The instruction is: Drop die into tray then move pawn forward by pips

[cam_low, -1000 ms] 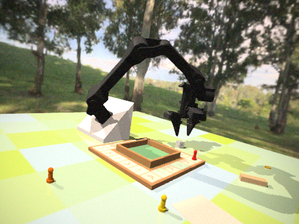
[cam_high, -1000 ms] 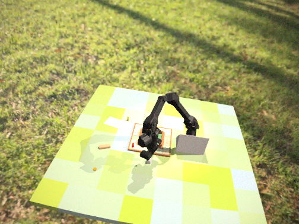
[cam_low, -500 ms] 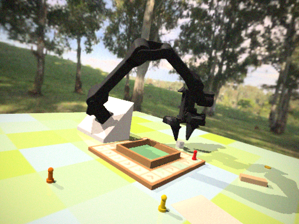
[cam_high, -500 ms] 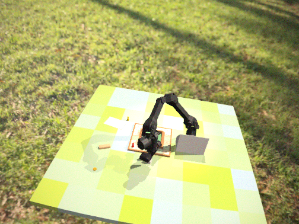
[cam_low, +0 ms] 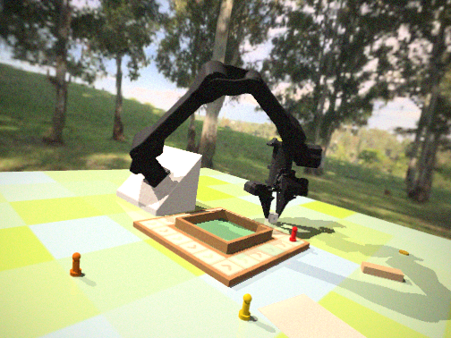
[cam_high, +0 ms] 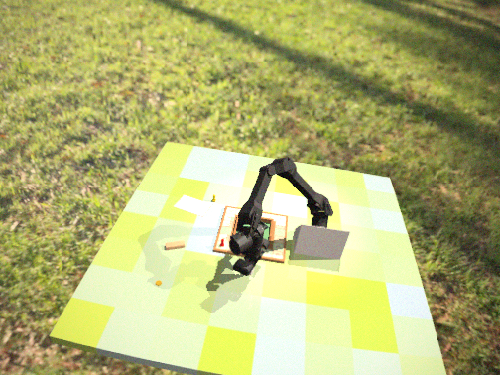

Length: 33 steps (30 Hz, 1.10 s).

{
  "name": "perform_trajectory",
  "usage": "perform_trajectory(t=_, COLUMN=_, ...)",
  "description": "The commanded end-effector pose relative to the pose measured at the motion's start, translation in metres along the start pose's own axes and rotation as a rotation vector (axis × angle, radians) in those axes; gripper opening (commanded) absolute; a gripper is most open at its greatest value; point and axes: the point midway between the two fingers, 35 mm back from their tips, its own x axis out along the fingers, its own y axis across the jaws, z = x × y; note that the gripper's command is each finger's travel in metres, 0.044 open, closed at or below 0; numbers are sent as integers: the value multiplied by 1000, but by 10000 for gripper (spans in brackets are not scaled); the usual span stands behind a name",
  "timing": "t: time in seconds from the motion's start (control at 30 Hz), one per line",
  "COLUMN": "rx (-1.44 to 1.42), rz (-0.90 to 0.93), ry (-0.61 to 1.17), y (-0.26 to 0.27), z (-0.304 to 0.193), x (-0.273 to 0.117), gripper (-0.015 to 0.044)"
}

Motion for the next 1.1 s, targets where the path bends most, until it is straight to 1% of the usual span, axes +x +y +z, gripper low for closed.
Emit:
perform_trajectory(t=0.0, rx=-6, rz=-4, ry=-3, y=-1, z=0, x=2, gripper=111)
perform_trajectory(t=0.2, rx=-6, rz=-4, ry=-3, y=-1, z=0, x=2, gripper=71)
perform_trajectory(t=0.3, rx=2, rz=16, ry=-11, y=3, z=1, x=-5, gripper=0)
perform_trajectory(t=0.37, rx=16, rz=50, ry=-24, y=9, z=3, x=-19, gripper=0)
perform_trajectory(t=0.6, rx=8, rz=39, ry=-16, y=9, z=7, x=-52, gripper=0)
perform_trajectory(t=0.97, rx=-6, rz=4, ry=-1, y=-2, z=9, x=-114, gripper=0)
perform_trajectory(t=1.07, rx=-8, rz=-1, ry=0, y=-4, z=9, x=-122, gripper=0)
